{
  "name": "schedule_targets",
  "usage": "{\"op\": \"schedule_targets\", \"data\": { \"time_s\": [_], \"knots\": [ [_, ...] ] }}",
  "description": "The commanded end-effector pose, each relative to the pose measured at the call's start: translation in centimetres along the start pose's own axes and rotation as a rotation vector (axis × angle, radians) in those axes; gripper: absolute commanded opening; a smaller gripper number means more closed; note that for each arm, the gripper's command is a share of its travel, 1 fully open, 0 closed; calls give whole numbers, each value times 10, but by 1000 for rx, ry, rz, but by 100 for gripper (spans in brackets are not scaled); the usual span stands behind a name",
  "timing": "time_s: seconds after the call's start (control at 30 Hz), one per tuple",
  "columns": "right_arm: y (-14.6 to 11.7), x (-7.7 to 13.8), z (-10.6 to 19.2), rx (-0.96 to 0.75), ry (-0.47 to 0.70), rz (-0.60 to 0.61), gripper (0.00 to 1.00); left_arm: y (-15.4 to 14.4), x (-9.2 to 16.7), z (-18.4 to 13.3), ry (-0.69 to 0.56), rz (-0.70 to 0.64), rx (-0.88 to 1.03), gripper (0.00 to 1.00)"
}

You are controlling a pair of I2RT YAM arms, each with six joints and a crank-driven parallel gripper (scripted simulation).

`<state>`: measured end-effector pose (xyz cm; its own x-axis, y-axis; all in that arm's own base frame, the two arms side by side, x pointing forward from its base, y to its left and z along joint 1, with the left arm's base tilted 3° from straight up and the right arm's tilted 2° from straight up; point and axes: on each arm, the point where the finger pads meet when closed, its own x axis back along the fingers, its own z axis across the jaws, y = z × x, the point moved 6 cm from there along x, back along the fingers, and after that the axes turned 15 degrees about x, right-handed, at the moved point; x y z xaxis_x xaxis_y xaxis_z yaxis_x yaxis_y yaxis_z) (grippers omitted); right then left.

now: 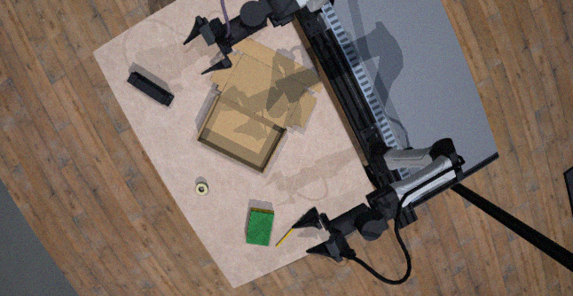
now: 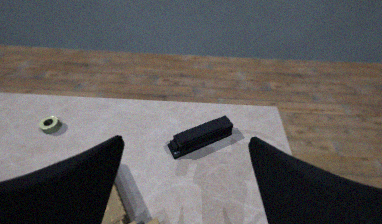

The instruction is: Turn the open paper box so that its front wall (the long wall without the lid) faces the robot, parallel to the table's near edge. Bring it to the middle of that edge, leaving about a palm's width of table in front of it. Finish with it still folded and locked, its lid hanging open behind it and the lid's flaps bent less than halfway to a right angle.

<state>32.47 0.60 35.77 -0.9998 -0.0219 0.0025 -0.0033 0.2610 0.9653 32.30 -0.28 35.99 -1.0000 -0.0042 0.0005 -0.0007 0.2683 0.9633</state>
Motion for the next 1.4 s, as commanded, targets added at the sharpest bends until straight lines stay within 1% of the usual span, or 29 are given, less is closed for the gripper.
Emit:
{"op": "schedule_targets", "data": {
  "time_s": [0.0,0.57,0.63,0.73,0.77,0.8,0.93,1.0,1.03,1.1,1.13,1.23,1.33,1.37],
  "knots": [
    [5,1,-3,1,-10,-15,100,4,1,-2,-8,-14,1,100],
    [5,1,-3,1,-10,-15,100,4,1,-2,-8,-14,1,100],
    [1,2,-3,8,-17,7,76,2,2,-4,-25,14,-17,100],
    [-6,2,2,18,-14,42,39,-8,4,-5,-67,92,-57,100],
    [-10,2,6,21,-10,59,30,-12,6,-6,-85,123,-72,100],
    [-13,2,9,24,-6,75,30,-17,8,-7,-112,162,-90,100],
    [-26,5,37,45,37,156,30,-41,25,-16,-275,368,-171,100],
    [-24,6,54,45,65,178,30,-47,34,-20,-353,444,-193,100],
    [-24,6,63,44,80,193,30,-50,39,-22,-392,479,-201,100],
    [-24,6,63,44,80,193,30,-50,39,-22,-392,479,-201,100],
    [-26,7,73,46,97,219,30,-53,46,-25,-438,520,-207,100],
    [-39,9,121,65,191,322,30,-58,62,-33,-561,607,-210,100],
    [-53,10,177,94,315,425,30,-56,71,-38,-629,637,-204,100],
    [-56,11,191,101,351,450,30,-55,72,-39,-641,640,-201,100]
  ]
}}
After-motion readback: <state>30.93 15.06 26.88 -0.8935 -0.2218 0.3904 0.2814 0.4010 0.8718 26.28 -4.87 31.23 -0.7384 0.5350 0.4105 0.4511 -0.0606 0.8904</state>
